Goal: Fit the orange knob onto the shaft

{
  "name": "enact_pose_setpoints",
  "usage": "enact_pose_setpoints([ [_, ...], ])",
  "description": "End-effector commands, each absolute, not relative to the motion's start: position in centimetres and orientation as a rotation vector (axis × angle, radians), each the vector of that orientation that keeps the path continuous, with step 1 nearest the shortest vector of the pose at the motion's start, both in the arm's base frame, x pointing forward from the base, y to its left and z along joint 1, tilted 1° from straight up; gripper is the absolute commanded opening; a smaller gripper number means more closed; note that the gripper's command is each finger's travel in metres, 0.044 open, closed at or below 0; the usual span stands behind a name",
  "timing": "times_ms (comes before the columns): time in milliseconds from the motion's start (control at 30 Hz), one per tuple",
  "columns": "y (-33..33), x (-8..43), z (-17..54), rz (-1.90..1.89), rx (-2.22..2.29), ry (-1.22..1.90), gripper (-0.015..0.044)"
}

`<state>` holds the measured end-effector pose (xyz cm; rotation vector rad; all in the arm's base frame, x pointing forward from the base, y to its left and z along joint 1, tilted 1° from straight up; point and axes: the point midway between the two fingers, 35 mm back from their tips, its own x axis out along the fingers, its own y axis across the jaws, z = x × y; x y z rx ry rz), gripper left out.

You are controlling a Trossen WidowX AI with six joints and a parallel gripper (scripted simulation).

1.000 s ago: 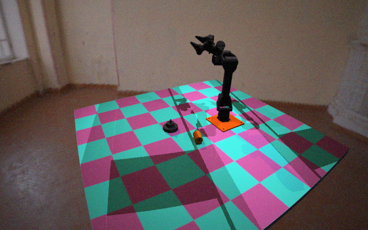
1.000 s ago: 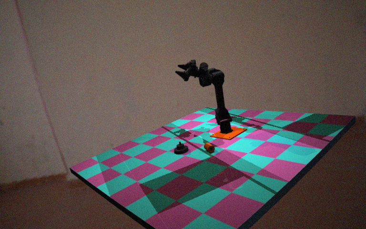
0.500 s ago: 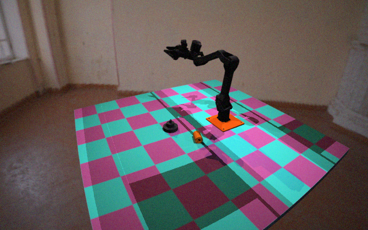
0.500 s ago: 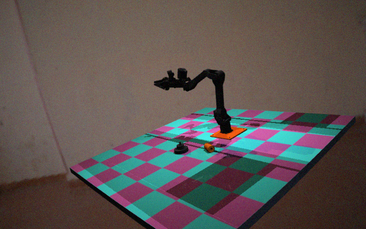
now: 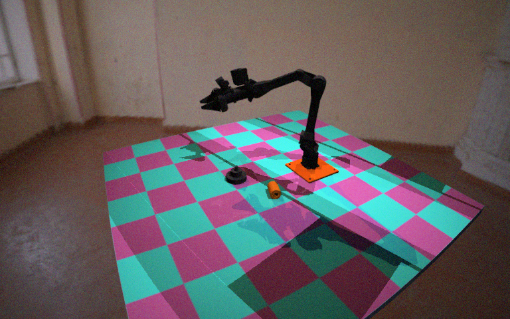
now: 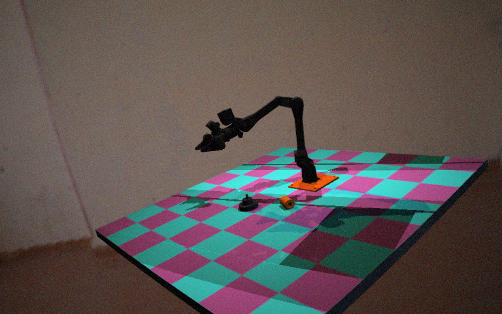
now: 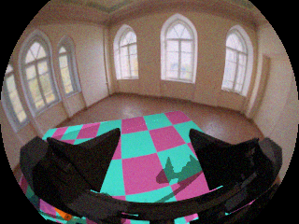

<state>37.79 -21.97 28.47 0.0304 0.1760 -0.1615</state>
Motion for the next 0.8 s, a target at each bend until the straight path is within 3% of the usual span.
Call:
enact_pose_setpoints([
  [0, -15.6, 40.5, 25.5, -0.03, -0.013, 0.325, 0.044],
  [333, -1.0, 40.3, 17.7, 0.309, -0.227, 0.741, 0.044],
  [767, 12.1, 29.0, 11.8, 0.837, -0.795, 1.197, 0.044],
])
